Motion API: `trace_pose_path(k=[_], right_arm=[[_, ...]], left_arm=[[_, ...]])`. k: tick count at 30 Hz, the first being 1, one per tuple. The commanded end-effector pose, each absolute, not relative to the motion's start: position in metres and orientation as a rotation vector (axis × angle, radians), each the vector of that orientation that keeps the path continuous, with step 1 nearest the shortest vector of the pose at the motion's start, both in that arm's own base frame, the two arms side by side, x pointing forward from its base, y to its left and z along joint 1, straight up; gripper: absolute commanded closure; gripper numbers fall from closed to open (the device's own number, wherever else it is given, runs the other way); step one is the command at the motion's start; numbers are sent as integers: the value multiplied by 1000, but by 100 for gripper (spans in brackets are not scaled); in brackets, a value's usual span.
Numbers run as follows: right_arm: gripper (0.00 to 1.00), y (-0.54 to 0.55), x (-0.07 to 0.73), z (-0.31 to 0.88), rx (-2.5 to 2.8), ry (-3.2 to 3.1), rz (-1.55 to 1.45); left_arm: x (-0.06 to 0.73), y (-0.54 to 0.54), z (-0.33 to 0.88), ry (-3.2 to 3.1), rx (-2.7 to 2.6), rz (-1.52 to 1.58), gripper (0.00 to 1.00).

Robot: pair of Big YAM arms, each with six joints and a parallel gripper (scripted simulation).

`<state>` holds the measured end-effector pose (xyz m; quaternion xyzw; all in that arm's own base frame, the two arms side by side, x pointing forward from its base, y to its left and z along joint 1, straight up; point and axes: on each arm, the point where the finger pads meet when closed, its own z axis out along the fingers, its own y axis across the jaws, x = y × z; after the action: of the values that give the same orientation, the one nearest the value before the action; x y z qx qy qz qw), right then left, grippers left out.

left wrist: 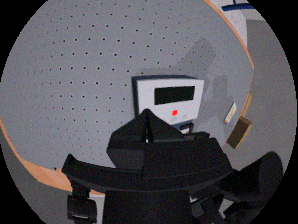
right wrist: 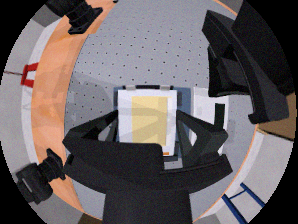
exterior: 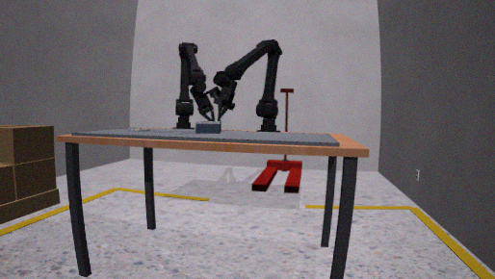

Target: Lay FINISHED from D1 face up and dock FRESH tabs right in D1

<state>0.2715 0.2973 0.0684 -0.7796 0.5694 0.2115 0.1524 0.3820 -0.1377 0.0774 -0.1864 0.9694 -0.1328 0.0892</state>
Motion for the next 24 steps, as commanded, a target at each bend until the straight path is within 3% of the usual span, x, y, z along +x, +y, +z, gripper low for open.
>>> trace_pose_path(k=[1,24], right_arm=[[100,297,273,71,-2239,1636,594],[100,297,273,71,-2239,1636,594]], left_arm=[[394,-139,94,2856,-541,-404,100],[396,-138,103,2833,-533,-418,100]])
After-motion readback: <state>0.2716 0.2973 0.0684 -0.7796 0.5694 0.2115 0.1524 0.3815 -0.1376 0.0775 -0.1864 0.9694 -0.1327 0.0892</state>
